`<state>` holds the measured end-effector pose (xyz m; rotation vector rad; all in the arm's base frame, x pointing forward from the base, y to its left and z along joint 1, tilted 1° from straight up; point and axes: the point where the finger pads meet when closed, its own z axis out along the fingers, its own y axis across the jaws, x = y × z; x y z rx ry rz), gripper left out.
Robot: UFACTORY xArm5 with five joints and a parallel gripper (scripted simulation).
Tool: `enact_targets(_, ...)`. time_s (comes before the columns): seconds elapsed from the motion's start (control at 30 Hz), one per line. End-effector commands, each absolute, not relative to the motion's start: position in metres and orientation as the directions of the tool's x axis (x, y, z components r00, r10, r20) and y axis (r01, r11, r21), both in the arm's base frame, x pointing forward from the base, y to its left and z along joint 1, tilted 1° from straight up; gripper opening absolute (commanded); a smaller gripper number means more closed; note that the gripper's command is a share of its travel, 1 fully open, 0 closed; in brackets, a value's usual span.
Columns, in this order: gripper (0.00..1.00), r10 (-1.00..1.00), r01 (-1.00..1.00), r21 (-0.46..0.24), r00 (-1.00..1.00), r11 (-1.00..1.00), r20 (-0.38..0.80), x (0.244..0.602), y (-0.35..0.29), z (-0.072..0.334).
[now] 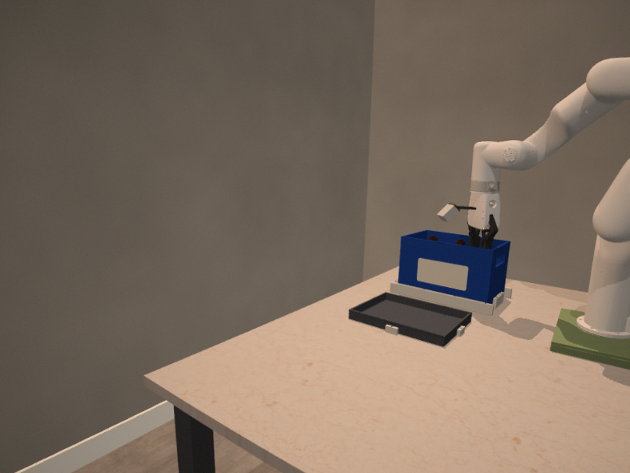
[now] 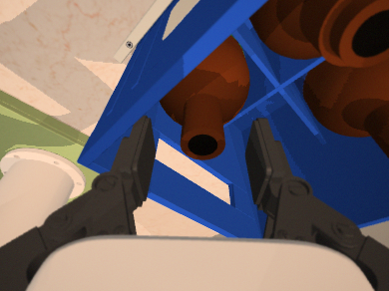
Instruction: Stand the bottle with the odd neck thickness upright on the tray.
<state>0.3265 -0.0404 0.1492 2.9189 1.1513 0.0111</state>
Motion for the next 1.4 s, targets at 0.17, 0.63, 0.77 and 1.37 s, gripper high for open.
enact_targets(0.17, 0.65, 0.683, 0.683, 0.008, 0.731, -0.731, 0.007, 0.327, -0.041, 0.176)
enact_targets(0.63, 0.65, 0.683, 0.683, 0.008, 0.731, -0.731, 0.007, 0.326, -0.041, 0.213)
enact_targets(0.77, 0.65, 0.683, 0.683, 0.008, 0.731, -0.731, 0.007, 0.326, -0.041, 0.219)
enact_targets(1.37, 0.0, 0.683, 0.683, 0.008, 0.731, -0.731, 0.007, 0.326, -0.041, 0.222)
